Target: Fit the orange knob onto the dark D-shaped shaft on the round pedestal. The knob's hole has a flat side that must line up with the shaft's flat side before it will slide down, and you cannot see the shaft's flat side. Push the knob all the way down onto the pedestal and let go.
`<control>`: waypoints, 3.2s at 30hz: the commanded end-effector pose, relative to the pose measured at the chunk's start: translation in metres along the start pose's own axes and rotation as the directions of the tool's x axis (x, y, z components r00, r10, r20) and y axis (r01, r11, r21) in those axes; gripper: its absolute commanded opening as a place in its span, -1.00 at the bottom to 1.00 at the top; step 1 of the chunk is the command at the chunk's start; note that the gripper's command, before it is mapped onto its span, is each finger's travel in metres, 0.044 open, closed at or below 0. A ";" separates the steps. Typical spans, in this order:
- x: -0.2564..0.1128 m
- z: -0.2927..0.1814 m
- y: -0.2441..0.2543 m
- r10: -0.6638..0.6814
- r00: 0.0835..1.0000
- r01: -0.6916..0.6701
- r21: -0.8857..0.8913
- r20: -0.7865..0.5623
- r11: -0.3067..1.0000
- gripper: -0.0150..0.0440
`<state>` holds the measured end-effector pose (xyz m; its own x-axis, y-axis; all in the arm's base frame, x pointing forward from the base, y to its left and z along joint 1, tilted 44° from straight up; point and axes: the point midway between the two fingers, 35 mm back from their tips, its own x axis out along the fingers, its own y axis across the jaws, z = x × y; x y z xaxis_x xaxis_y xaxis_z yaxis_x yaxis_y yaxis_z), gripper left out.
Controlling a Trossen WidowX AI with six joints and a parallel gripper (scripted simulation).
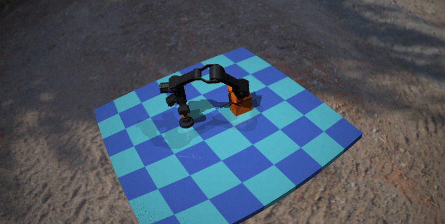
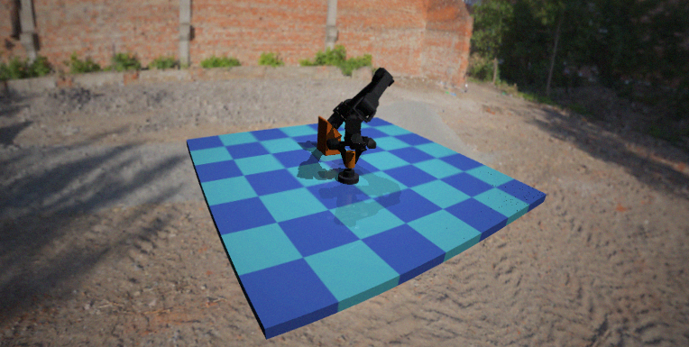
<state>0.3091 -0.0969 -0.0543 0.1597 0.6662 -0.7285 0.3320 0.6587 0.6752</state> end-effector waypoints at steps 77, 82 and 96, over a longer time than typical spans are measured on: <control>-0.001 0.000 -0.001 0.000 1.000 -0.001 0.411 0.002 0.912 -0.49; -0.001 -0.001 -0.001 0.000 1.000 -0.001 0.411 0.002 0.912 -0.49; 0.002 -0.001 -0.001 0.000 1.000 -0.001 0.411 0.002 0.912 -0.49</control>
<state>0.3084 -0.0961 -0.0562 0.1611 0.6661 -0.7283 0.6809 0.4592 0.5706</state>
